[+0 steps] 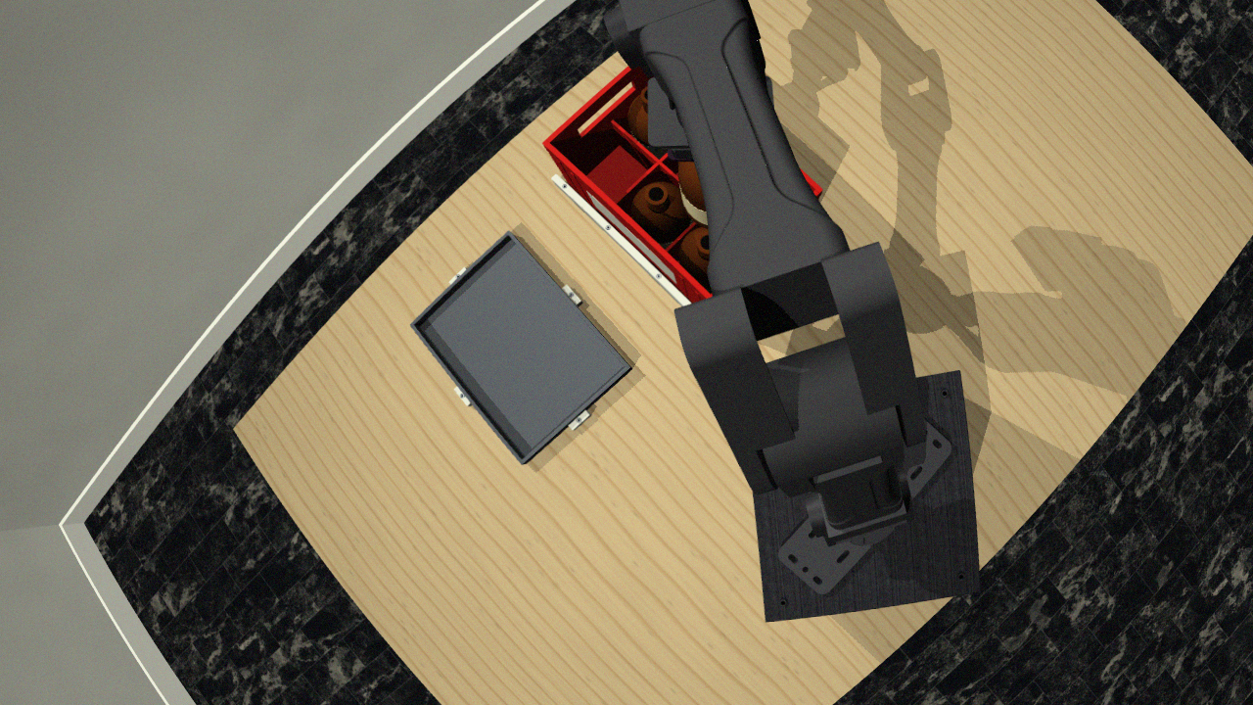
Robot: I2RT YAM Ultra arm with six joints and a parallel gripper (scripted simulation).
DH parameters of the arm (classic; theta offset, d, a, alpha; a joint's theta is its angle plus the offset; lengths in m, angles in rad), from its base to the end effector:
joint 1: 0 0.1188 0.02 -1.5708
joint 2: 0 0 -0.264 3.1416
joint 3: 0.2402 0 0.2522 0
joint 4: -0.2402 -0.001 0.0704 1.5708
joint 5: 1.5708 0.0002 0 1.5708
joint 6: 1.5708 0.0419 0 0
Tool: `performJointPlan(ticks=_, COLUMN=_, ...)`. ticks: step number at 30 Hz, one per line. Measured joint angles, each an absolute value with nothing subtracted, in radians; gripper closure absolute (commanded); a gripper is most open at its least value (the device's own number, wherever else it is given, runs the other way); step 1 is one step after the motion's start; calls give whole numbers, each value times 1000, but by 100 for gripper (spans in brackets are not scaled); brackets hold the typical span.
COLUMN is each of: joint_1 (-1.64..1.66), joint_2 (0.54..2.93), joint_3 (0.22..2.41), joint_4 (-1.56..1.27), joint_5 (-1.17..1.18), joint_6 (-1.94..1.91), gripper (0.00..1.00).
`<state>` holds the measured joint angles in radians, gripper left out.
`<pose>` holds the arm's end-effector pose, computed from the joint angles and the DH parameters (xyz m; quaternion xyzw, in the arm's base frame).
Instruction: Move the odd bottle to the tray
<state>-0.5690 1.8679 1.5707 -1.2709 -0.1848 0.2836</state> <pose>0.2988 -0.1808 0.2453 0.4116 0.9067 0.0911 0.0145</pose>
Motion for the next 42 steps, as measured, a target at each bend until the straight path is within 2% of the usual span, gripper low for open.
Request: performJointPlan(ticks=42, joint_1=-319, joint_2=1833, joint_3=1567, joint_4=-1272, joint_5=-180, joint_6=525, gripper=100)
